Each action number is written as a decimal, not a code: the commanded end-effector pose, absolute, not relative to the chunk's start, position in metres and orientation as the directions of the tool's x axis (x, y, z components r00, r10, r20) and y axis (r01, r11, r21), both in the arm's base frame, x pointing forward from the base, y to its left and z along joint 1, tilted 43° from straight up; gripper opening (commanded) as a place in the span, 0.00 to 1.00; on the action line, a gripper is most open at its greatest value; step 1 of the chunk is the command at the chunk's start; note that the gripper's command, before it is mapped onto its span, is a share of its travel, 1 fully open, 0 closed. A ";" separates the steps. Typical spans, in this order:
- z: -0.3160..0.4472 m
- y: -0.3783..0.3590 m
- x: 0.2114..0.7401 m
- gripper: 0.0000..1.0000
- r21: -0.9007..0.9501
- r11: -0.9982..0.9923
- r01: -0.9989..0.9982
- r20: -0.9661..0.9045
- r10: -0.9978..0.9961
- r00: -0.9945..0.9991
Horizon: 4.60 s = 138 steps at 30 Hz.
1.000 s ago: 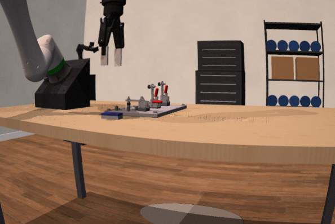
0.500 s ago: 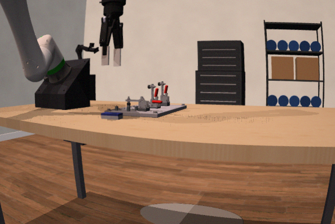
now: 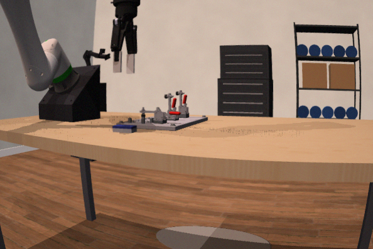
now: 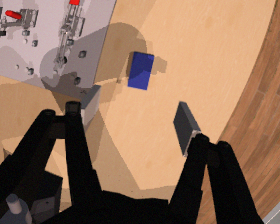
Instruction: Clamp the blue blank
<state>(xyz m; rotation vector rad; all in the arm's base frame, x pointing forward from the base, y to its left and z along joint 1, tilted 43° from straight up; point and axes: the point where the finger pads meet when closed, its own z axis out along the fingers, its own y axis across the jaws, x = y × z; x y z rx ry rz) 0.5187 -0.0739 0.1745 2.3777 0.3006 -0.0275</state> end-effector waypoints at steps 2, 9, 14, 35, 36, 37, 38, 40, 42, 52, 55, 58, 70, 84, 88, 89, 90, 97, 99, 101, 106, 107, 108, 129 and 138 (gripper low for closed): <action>0.175 -0.074 0.519 0.58 0.670 -0.708 0.224 -0.104 0.208 0.972; 0.175 -0.074 0.519 0.58 0.670 -0.708 0.224 -0.104 0.208 0.972; 0.175 -0.074 0.519 0.58 0.670 -0.708 0.224 -0.104 0.208 0.972; 0.148 -0.099 0.521 0.58 0.670 -0.708 0.224 -0.104 0.208 0.972; 0.144 -0.102 0.522 0.58 0.670 -0.708 0.224 -0.104 0.208 0.972; 0.141 -0.105 0.522 0.58 0.670 -0.708 0.224 -0.104 0.208 0.972; 0.137 -0.108 0.522 0.58 0.670 -0.708 0.224 -0.104 0.208 0.972; 0.129 -0.115 0.523 0.58 0.670 -0.708 0.224 -0.104 0.208 0.972; 0.122 -0.122 0.524 0.58 0.670 -0.708 0.224 -0.104 0.208 0.972; 0.092 -0.149 0.526 0.58 0.670 -0.708 0.224 -0.104 0.208 0.972; 0.084 -0.157 0.527 0.58 0.670 -0.708 0.224 -0.104 0.208 0.972; 0.076 -0.164 0.528 0.58 0.670 -0.708 0.224 -0.104 0.208 0.972; 0.065 -0.174 0.529 0.58 0.670 -0.708 0.224 -0.104 0.208 0.972; 0.065 -0.175 0.529 0.58 0.670 -0.708 0.224 -0.104 0.208 0.972; 0.064 -0.175 0.529 0.58 0.670 -0.708 0.224 -0.104 0.208 0.972; 0.064 -0.175 0.529 0.58 0.670 -0.708 0.224 -0.104 0.208 0.972; 0.064 -0.176 0.529 0.58 0.670 -0.708 0.224 -0.104 0.208 0.972; 0.056 -0.183 0.529 0.58 0.670 -0.708 0.224 -0.104 0.208 0.972; 0.053 -0.186 0.530 0.58 0.670 -0.708 0.224 -0.104 0.208 0.972; 0.050 -0.188 0.530 0.58 0.670 -0.708 0.224 -0.104 0.208 0.972; 0.046 -0.192 0.530 0.58 0.670 -0.708 0.224 -0.104 0.208 0.972; 0.045 -0.193 0.530 0.58 0.670 -0.708 0.224 -0.104 0.208 0.972; 0.044 -0.193 0.531 0.58 0.670 -0.708 0.224 -0.104 0.208 0.972; 0.043 -0.195 0.531 0.00 0.670 -0.708 0.224 -0.104 0.208 0.972; 0.043 -0.195 0.531 0.00 0.670 -0.708 0.224 -0.104 0.208 0.972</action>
